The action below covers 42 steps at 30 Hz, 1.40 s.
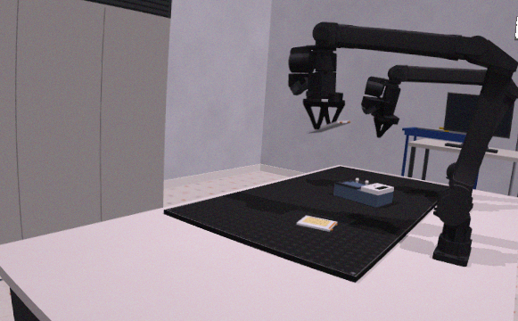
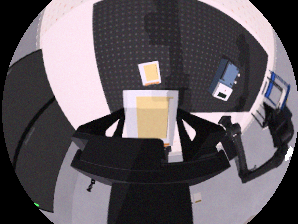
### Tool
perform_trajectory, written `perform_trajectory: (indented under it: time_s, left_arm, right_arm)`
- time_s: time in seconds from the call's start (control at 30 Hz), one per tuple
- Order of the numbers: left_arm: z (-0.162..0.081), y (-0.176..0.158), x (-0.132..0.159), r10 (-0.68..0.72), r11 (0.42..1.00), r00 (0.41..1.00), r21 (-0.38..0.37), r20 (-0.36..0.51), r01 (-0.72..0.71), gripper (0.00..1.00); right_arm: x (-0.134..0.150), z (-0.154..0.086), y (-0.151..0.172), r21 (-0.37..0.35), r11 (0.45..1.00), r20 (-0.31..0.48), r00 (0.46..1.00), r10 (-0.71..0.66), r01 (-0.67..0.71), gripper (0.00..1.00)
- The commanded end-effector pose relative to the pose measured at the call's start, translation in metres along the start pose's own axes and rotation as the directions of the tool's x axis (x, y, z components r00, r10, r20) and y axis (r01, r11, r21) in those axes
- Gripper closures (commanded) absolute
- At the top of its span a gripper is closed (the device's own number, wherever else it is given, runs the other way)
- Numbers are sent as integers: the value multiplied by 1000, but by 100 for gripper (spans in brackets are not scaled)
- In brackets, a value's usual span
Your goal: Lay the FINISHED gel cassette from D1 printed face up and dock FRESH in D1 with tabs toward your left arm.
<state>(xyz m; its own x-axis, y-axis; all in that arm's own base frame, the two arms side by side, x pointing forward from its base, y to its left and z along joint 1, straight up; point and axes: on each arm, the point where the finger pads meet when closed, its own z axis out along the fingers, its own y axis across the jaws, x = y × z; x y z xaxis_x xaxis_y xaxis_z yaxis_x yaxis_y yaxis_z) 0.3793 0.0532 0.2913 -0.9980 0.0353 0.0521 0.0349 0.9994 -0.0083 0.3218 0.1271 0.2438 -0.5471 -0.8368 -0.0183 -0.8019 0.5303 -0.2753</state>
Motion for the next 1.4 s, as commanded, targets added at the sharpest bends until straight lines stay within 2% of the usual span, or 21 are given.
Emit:
perform_trajectory:
  time_s: [0.0, 0.07, 0.23, 0.33, 0.43, 0.67, 0.73, 0.93, 1.37]
  left_arm:
    - [-31, 3, -7, 2, 1000, 998, -7, 60, -2, 100]
    - [-31, 3, -7, 2, 1000, 998, -7, 60, -2, 100]
    - [-31, 3, -7, 2, 1000, 998, -7, 60, -2, 100]
    - [-31, 3, -7, 2, 1000, 998, -7, 60, -2, 100]
    - [-31, 3, -7, 2, 1000, 998, -7, 60, -2, 100]
    - [-31, 3, -7, 2, 1000, 998, -7, 60, -2, 100]
    - [-31, 3, -7, 2, 1000, 998, -7, 60, -2, 100]
    - [-31, 3, -7, 2, 1000, 998, -7, 60, -2, 100]
    - [-31, 3, -7, 2, 1000, 998, -7, 60, -2, 100]
  right_arm:
    - [-7, 2, 15, 31, 996, 33, 996, -82, 81, 100]
    - [-7, 2, 15, 31, 996, 33, 996, -82, 81, 100]
    - [-16, 7, 37, 86, 973, 63, 973, -220, 215, 100]
    - [-22, 11, 51, 86, 973, 63, 973, -220, 215, 100]
    - [-26, 14, 65, 125, 946, 82, 947, -309, 298, 100]
    - [-32, 18, 89, 170, 908, 99, 910, -402, 383, 100]
    - [-34, 20, 98, 196, 904, 152, 899, -410, 379, 100]
    - [-40, 26, 127, 196, 904, 152, 899, -410, 379, 100]
    - [-41, 26, 128, 196, 904, 152, 899, -410, 379, 100]
